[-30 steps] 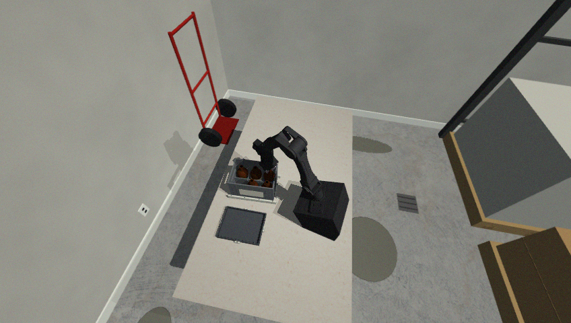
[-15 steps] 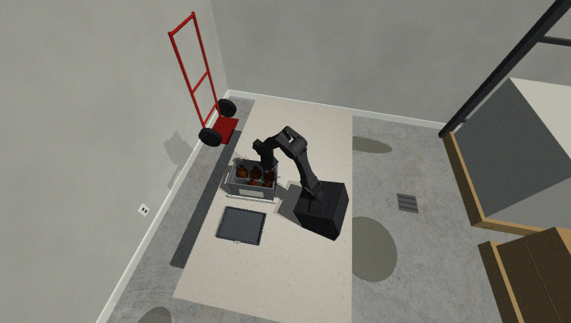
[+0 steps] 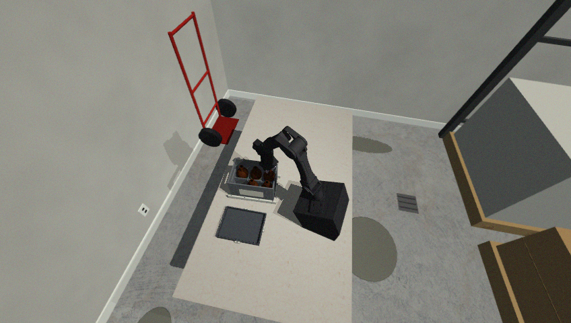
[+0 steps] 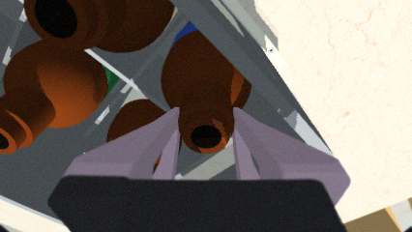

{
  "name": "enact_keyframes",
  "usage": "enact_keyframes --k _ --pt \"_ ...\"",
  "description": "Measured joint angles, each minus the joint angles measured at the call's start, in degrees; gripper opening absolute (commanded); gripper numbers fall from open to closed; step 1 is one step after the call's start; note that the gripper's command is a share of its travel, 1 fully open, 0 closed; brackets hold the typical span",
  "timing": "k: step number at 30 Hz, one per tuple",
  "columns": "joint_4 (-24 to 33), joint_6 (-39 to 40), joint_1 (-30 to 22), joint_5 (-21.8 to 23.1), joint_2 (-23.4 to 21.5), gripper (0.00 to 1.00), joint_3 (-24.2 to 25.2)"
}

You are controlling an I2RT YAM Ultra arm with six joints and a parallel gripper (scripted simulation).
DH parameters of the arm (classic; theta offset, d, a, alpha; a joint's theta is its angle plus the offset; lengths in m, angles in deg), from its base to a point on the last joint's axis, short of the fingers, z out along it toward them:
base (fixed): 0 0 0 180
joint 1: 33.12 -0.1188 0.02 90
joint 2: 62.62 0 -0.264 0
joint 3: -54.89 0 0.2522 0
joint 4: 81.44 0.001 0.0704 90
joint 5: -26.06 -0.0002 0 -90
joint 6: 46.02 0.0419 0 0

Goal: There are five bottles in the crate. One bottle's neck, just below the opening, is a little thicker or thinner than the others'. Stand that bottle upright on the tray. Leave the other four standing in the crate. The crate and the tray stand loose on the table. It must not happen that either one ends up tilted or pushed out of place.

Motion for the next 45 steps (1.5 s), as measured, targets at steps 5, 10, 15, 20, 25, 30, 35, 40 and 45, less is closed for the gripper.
enact_keyframes --k 5,10,15,20,25,30,35,40,45 --pt "0.0 0.0 0.0 0.0 0.0 0.0 0.0" --pt "-0.04 0.02 0.0 0.0 -0.02 0.61 -0.02" --pt "-0.04 0.02 -0.04 0.09 0.0 0.61 -0.02" --pt "-0.04 0.02 -0.04 0.09 0.0 0.61 -0.02" --pt "-0.04 0.02 -0.04 0.09 -0.02 0.61 -0.02" --pt "-0.04 0.02 -0.04 0.09 0.0 0.61 -0.02" --pt "-0.04 0.02 -0.04 0.09 0.0 0.61 -0.02" --pt "-0.04 0.02 -0.04 0.09 0.0 0.61 -0.02" --pt "-0.04 0.02 -0.04 0.09 0.0 0.61 -0.02"
